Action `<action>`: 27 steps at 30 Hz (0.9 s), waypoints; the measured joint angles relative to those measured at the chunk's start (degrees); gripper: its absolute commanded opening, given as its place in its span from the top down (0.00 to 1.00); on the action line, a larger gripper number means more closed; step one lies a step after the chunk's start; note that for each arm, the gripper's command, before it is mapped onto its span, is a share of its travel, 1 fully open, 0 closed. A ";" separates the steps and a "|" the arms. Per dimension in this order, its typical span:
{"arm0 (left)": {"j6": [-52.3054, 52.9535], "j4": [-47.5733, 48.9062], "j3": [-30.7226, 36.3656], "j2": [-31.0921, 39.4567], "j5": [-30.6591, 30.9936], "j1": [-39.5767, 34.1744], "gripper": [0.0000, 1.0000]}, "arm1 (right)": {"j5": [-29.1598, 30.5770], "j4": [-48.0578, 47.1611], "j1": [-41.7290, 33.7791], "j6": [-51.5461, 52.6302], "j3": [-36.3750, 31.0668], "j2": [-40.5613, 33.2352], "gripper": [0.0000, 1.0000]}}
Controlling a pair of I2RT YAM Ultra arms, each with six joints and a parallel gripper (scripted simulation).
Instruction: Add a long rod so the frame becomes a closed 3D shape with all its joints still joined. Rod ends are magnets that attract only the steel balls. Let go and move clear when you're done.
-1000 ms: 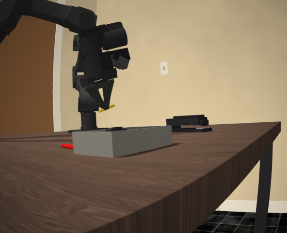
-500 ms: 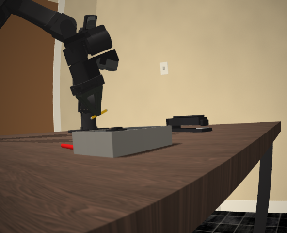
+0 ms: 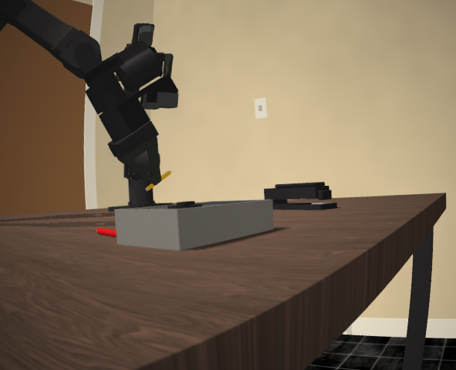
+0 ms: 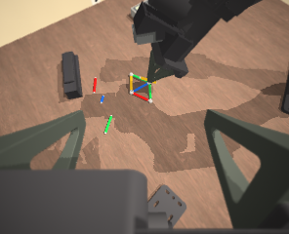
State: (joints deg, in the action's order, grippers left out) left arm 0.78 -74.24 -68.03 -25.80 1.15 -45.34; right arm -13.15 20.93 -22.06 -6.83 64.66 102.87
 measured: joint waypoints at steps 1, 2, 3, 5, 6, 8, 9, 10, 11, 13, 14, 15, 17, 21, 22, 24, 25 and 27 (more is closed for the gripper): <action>0.00 0.00 0.00 0.00 0.00 0.00 0.00 | -0.11 -1.05 0.02 0.52 -0.83 -0.33 1.00; 0.00 0.00 0.00 0.00 0.00 0.00 0.00 | -0.13 -1.97 0.02 1.05 -1.53 -0.59 1.00; 0.00 0.00 0.00 0.00 0.00 0.00 0.00 | -0.20 -3.10 0.02 1.62 -2.19 -0.83 1.00; 0.00 0.00 0.00 0.00 0.00 0.00 0.00 | -0.39 -5.29 0.02 2.69 -3.69 -1.46 1.00; 0.00 0.00 0.00 0.00 0.00 0.00 0.00 | -0.46 -5.95 0.07 3.10 -4.20 -1.68 1.00; 0.00 0.00 0.00 0.00 0.00 0.00 0.00 | -0.48 -8.02 0.07 4.11 -5.11 -1.97 1.00; 0.00 0.00 0.00 0.00 0.00 0.00 0.00 | -0.50 -9.27 0.07 4.68 -5.84 -2.25 1.00; 0.00 0.00 0.00 0.00 0.00 0.00 0.00 | -0.50 -10.38 0.09 5.25 -6.58 -2.51 1.00; 0.00 0.00 0.00 0.00 0.00 0.00 0.00 | -0.50 -11.65 0.07 5.88 -7.34 -2.71 1.00; 0.00 0.00 0.00 0.00 0.00 0.00 0.00 | -0.50 -13.94 0.07 7.06 -9.11 -3.28 1.00; 0.00 0.00 0.00 0.00 0.00 0.00 0.00 | -0.52 -14.82 0.07 7.58 -9.79 -3.43 1.00; 0.00 0.00 0.00 0.00 0.00 0.00 0.00 | -0.50 -15.91 0.07 8.15 -10.38 -3.45 1.00; 0.00 0.00 0.00 0.00 0.00 0.00 0.00 | -0.46 -18.14 0.07 9.29 -11.87 -3.82 1.00; 0.00 0.00 0.00 0.00 0.00 0.00 0.00 | -0.31 -22.43 0.07 11.54 -14.34 -4.37 1.00; 0.00 0.00 0.00 0.00 0.00 0.00 0.00 | -0.28 -23.19 0.07 11.96 -14.84 -4.52 1.00; 0.00 0.00 0.00 0.00 0.00 0.00 0.00 | -0.20 -24.46 0.07 12.68 -15.37 -4.59 1.00; 0.00 0.00 0.00 0.00 0.00 0.00 0.00 | -0.11 -25.44 0.07 13.11 -15.63 -4.59 1.00; 0.00 0.00 0.00 0.00 0.00 0.00 0.00 | 0.13 -28.09 0.04 14.36 -16.61 -4.66 1.00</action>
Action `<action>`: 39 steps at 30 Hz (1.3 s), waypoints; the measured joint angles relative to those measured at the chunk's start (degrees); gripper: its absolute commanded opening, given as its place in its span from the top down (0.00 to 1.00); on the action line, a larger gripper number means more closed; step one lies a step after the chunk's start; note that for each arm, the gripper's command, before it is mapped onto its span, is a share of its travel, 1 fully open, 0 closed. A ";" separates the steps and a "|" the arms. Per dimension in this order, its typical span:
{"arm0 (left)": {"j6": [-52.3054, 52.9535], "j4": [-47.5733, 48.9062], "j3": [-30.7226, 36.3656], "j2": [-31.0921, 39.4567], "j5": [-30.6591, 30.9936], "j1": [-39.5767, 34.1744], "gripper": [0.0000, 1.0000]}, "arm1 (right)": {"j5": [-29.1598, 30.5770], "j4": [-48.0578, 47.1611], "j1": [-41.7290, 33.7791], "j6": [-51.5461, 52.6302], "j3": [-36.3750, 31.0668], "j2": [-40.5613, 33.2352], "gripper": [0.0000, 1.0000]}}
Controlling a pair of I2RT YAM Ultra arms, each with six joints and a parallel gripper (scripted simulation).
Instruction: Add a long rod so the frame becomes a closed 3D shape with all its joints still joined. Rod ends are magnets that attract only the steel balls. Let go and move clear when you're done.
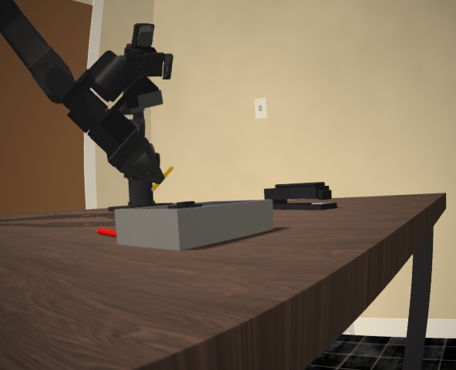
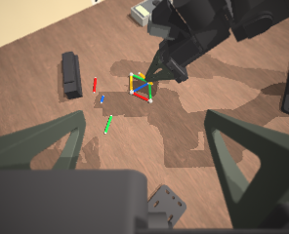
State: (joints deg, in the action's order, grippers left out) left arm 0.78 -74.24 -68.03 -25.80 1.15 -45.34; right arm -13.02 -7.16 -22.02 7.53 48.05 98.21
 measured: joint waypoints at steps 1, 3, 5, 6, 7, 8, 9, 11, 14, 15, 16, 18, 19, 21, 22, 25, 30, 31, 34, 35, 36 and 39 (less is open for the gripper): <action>0.00 0.00 0.00 0.00 0.00 0.00 0.00 | 0.11 -1.40 -0.09 0.66 -0.83 -0.20 1.00; 0.00 0.00 0.00 0.00 0.00 0.00 0.00 | 0.37 -3.98 -0.28 1.99 -2.45 -0.37 1.00; 0.00 0.00 0.00 0.00 0.00 0.00 0.00 | 0.68 -6.43 -0.50 3.30 -4.07 -0.42 1.00; 0.00 0.00 0.00 0.00 0.00 0.00 0.00 | 0.85 -7.72 -0.61 4.00 -4.79 -0.42 1.00; 0.00 0.00 0.00 0.00 0.00 0.00 0.00 | 1.03 -8.98 -0.70 4.63 -5.51 -0.44 1.00; 0.00 0.00 0.00 0.00 0.00 0.00 0.00 | 1.20 -10.01 -0.81 5.18 -6.10 -0.42 1.00; 0.00 0.00 0.00 0.00 0.00 0.00 0.00 | 1.38 -10.91 -0.90 5.68 -6.56 -0.42 1.00; 0.00 0.00 0.00 0.00 0.00 0.00 0.00 | 1.75 -13.18 -1.05 6.78 -7.39 -0.44 1.00; 0.00 0.00 0.00 0.00 0.00 0.00 0.00 | 2.21 -15.72 -1.25 8.02 -8.26 -0.42 1.00; 0.00 0.00 0.00 0.00 0.00 0.00 0.00 | 2.47 -16.76 -1.29 8.52 -8.48 -0.42 1.00; 0.00 0.00 0.00 0.00 0.00 0.00 0.00 | 2.78 -18.18 -1.38 9.14 -8.83 -0.44 1.00; 0.00 0.00 0.00 0.00 0.00 0.00 0.00 | 3.45 -21.35 -1.66 10.54 -9.94 -0.42 1.00; 0.00 0.00 0.00 0.00 0.00 0.00 0.00 | 3.78 -22.88 -1.86 11.23 -10.64 -0.35 1.00; 0.00 0.00 0.00 0.00 0.00 0.00 0.00 | 4.48 -25.86 -2.27 12.61 -11.98 0.09 1.00; 0.00 0.00 0.00 0.00 0.00 0.00 0.00 | 4.85 -27.28 -2.47 13.27 -12.59 0.44 1.00; 0.00 0.00 0.00 0.00 0.00 0.00 0.00 | 5.97 -31.19 -3.02 15.15 -14.19 1.62 1.00; 0.00 0.00 0.00 0.00 0.00 0.00 0.00 | 7.41 -36.59 -3.67 17.62 -15.91 3.04 1.00; 0.00 0.00 0.00 0.00 0.00 0.00 0.00 | 7.67 -37.40 -3.74 17.94 -16.06 3.17 1.00; 0.00 0.00 0.00 0.00 0.00 0.00 0.00 | 8.96 -41.09 -4.04 19.43 -16.52 3.82 1.00; 0.00 0.00 0.00 0.00 0.00 0.00 0.00 | 9.42 -42.45 -4.22 19.93 -16.72 4.13 1.00; 0.00 0.00 0.00 0.00 0.00 0.00 0.00 | 9.79 -43.60 -4.39 20.35 -16.92 4.48 1.00; 0.00 0.00 0.00 0.00 0.00 0.00 0.00 | 10.45 -45.72 -4.85 21.03 -17.40 5.60 1.00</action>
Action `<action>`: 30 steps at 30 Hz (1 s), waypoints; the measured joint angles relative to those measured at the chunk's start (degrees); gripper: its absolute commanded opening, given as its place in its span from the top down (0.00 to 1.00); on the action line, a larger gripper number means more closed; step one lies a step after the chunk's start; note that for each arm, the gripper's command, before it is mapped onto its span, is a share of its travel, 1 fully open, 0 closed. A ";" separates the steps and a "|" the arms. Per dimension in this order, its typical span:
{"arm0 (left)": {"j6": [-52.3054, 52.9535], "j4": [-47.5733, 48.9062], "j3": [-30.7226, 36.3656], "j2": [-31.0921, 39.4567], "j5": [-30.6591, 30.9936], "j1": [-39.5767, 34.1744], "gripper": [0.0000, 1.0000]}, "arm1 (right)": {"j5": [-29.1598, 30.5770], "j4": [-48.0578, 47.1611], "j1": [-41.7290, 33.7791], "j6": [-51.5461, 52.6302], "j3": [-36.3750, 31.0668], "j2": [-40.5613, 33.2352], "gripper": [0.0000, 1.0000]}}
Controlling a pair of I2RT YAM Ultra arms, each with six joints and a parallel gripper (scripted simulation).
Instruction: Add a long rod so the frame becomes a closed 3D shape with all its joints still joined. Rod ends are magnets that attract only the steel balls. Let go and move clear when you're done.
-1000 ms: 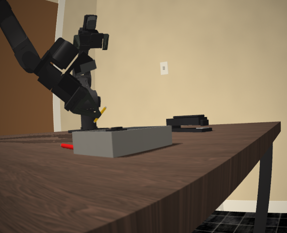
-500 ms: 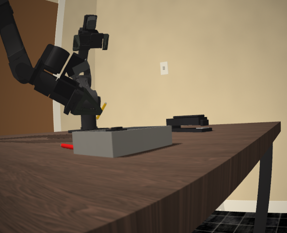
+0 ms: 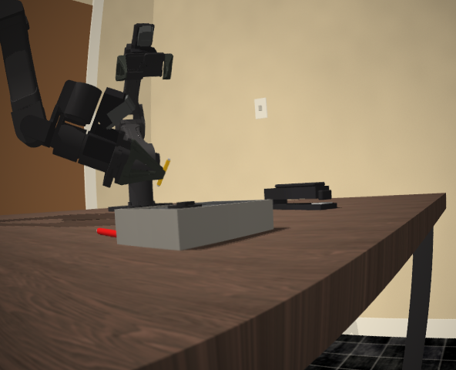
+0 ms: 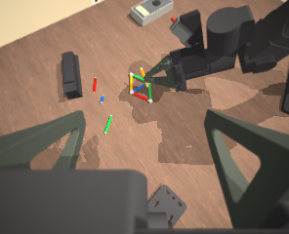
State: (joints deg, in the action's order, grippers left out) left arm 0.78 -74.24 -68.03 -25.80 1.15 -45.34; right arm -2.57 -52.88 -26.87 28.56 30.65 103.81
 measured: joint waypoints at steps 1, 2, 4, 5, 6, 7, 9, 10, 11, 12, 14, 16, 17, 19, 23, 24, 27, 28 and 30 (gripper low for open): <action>0.00 0.00 0.00 0.00 0.00 0.00 0.00 | 0.13 -0.33 -0.09 0.11 -0.11 0.28 1.00; 0.00 0.00 0.00 0.00 0.00 0.00 0.00 | 0.22 -0.57 -0.11 0.20 -0.22 0.50 1.00; 0.00 0.00 0.00 0.00 0.00 0.00 0.00 | 0.39 -0.87 -0.11 0.35 -0.33 0.68 1.00; 0.00 0.00 0.00 0.00 0.00 0.00 0.00 | 0.46 -1.03 -0.11 0.39 -0.37 0.66 1.00; 0.00 0.00 0.00 0.00 0.00 0.00 0.00 | 0.50 -1.25 -0.11 0.44 -0.35 0.68 1.00; 0.00 0.00 0.00 0.00 0.00 0.00 0.00 | 0.57 -1.42 -0.11 0.46 -0.35 0.66 1.00; 0.00 0.00 0.00 0.00 0.00 0.00 0.00 | 0.61 -1.66 -0.11 0.50 -0.35 0.66 1.00; 0.00 0.00 0.00 0.00 0.00 0.00 0.00 | 0.63 -1.75 -0.11 0.52 -0.35 0.66 1.00; 0.00 0.00 0.00 0.00 0.00 0.00 0.00 | 0.66 -1.84 -0.11 0.52 -0.35 0.66 1.00; 0.00 0.00 0.00 0.00 0.00 0.00 0.00 | 0.68 -1.88 -0.11 0.55 -0.35 0.68 1.00; 0.00 0.00 0.00 0.00 0.00 0.00 0.00 | 0.70 -1.97 -0.11 0.55 -0.35 0.68 1.00; 0.00 0.00 0.00 0.00 0.00 0.00 0.00 | 0.55 -2.51 -0.11 0.68 -0.35 0.76 1.00; 0.00 0.00 0.00 0.00 0.00 0.00 0.00 | 0.46 -3.08 -0.11 0.70 -0.33 1.03 1.00; 0.00 0.00 0.00 0.00 0.00 0.00 0.00 | 0.44 -3.54 0.02 0.70 -0.35 2.10 1.00; 0.00 0.00 0.00 0.00 0.00 0.00 0.00 | 0.44 -3.39 0.17 0.70 -0.37 3.61 1.00; 0.00 0.00 0.00 0.00 0.00 0.00 0.00 | 0.44 -3.39 0.20 0.70 -0.35 3.56 1.00; 0.00 0.00 0.00 0.00 0.00 0.00 0.00 | 0.44 -3.48 0.20 0.70 -0.35 3.58 1.00; 0.00 0.00 0.00 0.00 0.00 0.00 0.00 | 0.44 -3.50 0.17 0.70 -0.35 3.56 1.00; 0.00 0.00 0.00 0.00 0.00 0.00 0.00 | 0.44 -3.48 0.20 0.70 -0.35 3.58 1.00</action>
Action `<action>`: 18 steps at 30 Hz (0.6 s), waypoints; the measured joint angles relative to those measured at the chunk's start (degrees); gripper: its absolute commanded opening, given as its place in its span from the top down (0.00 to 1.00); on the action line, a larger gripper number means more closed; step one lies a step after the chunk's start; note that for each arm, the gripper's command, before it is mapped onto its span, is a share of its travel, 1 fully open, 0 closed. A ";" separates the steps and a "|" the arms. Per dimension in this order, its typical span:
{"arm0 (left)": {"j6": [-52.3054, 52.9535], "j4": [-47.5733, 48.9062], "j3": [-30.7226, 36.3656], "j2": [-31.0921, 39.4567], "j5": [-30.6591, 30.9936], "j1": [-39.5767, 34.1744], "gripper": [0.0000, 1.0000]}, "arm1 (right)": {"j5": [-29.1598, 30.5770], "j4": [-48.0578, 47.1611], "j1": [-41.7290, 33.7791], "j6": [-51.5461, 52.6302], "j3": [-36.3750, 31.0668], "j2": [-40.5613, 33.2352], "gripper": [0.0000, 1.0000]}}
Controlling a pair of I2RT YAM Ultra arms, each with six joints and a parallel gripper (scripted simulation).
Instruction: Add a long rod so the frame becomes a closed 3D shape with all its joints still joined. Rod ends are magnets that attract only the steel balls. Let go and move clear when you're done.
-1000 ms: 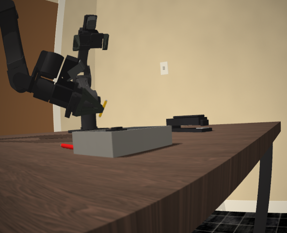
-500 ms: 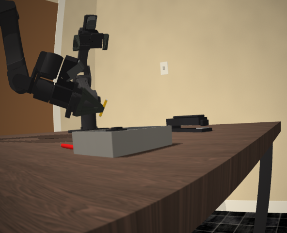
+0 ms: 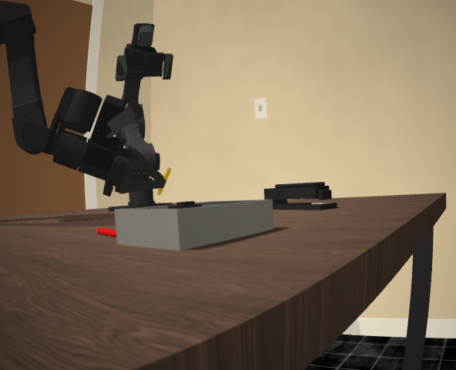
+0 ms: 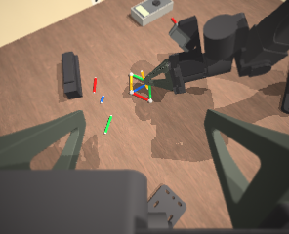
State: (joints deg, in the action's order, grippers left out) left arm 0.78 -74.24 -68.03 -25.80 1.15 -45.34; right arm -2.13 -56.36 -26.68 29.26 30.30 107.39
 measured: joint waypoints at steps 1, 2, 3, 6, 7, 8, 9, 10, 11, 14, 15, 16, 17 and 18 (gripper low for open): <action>0.00 0.00 0.00 0.00 0.00 0.00 0.00 | 0.00 -0.02 -0.02 0.00 0.00 -0.02 1.00; 0.00 0.00 0.00 0.00 0.00 0.00 0.00 | 0.00 -0.02 0.00 0.00 0.00 -0.02 1.00; 0.00 0.00 0.00 0.00 0.00 0.00 0.00 | 0.00 0.00 0.00 0.00 0.00 -0.02 1.00; 0.00 0.00 0.00 0.00 0.00 0.00 0.00 | 0.00 -0.09 0.00 0.02 0.00 0.00 1.00; 0.00 0.00 0.00 0.00 0.00 0.00 0.00 | 0.00 -0.17 0.00 0.04 0.00 -0.02 1.00; 0.00 0.00 0.00 0.00 0.00 0.00 0.00 | 0.00 -0.35 0.00 0.07 0.00 -0.02 1.00; 0.00 0.00 0.00 0.00 0.00 0.00 0.00 | 0.00 -0.50 0.00 0.09 0.00 -0.02 1.00; 0.00 0.00 0.00 0.00 0.00 0.00 0.00 | 0.04 -0.68 -0.02 0.11 0.00 0.00 1.00; 0.00 0.00 0.00 0.00 0.00 0.00 0.00 | 0.11 -0.96 -0.09 0.15 0.02 0.09 1.00; 0.00 0.00 0.00 0.00 0.00 0.00 0.00 | 0.24 -1.49 -0.33 0.20 0.00 0.48 1.00; 0.00 0.00 0.00 0.00 0.00 0.00 0.00 | 0.28 -1.64 -0.42 0.22 0.00 0.68 1.00; 0.00 0.00 0.00 0.00 0.00 0.00 0.00 | 0.31 -1.77 -0.48 0.24 0.00 0.85 1.00; 0.00 0.00 0.00 0.00 0.00 0.00 0.00 | 0.35 -1.90 -0.57 0.26 0.00 1.03 1.00; 0.00 0.00 0.00 0.00 0.00 0.00 0.00 | 0.39 -2.03 -0.66 0.28 0.00 1.22 1.00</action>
State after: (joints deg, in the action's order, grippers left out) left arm 0.78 -74.24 -68.03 -25.80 1.15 -45.34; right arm -1.74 -58.39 -27.33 29.54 30.30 108.62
